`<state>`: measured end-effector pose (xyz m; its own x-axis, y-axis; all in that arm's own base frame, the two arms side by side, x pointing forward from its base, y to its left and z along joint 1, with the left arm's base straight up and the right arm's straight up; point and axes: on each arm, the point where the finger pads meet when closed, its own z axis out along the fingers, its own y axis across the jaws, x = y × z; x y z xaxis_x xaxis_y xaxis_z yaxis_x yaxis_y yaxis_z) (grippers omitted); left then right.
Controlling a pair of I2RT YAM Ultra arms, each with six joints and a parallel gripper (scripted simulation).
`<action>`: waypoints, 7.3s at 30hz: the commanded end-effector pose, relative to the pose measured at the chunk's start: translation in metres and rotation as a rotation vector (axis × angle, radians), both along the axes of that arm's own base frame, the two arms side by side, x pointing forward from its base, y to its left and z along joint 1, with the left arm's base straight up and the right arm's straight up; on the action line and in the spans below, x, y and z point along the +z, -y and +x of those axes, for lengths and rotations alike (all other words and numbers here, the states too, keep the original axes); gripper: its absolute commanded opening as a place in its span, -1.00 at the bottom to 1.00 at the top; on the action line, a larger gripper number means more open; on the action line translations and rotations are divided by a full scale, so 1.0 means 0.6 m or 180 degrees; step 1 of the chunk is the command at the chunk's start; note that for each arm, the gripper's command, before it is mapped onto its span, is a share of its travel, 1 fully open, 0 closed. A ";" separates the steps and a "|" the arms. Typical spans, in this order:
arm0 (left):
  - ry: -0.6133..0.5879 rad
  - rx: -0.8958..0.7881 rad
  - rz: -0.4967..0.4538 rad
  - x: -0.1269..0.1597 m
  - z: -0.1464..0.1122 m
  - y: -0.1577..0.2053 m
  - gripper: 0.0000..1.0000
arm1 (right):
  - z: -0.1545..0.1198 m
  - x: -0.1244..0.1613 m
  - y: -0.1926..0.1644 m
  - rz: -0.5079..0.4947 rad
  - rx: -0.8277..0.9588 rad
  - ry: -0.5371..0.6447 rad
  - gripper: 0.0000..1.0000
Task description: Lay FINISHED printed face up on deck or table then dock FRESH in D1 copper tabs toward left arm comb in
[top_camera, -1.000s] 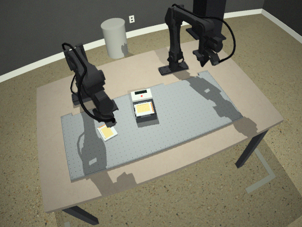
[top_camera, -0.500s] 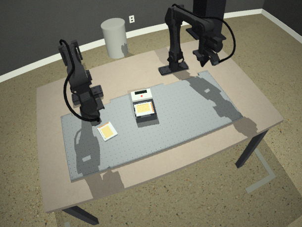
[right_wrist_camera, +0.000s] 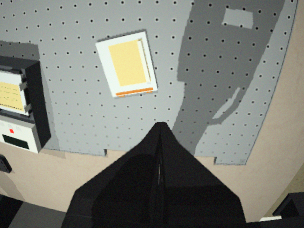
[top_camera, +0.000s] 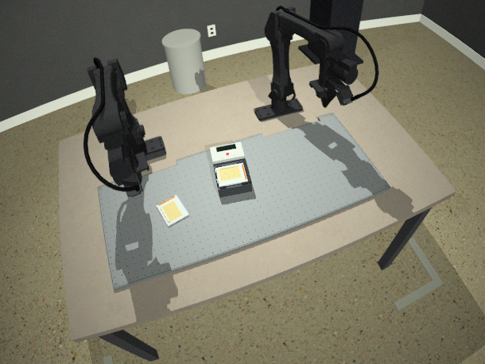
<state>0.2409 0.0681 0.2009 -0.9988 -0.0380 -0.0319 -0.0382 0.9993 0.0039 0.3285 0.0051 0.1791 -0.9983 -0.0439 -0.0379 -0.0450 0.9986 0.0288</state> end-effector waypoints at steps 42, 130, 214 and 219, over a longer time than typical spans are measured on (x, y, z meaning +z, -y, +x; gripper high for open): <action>-0.0101 0.0014 -0.0017 0.010 -0.006 -0.004 -1.00 | -0.110 -0.019 0.009 -0.0251 0.1197 -0.0121 -1.00; -0.0101 0.0014 -0.0017 0.010 -0.006 -0.004 -1.00 | -0.271 -0.096 -0.438 -0.1827 0.9263 0.0048 -1.00; -0.0101 0.0014 -0.0017 0.010 -0.006 -0.004 -1.00 | -0.271 -0.197 -0.440 -0.1918 0.9309 0.0133 -1.00; -0.0101 0.0014 -0.0017 0.010 -0.006 -0.004 -1.00 | -0.271 -0.197 -0.440 -0.1918 0.9309 0.0133 -1.00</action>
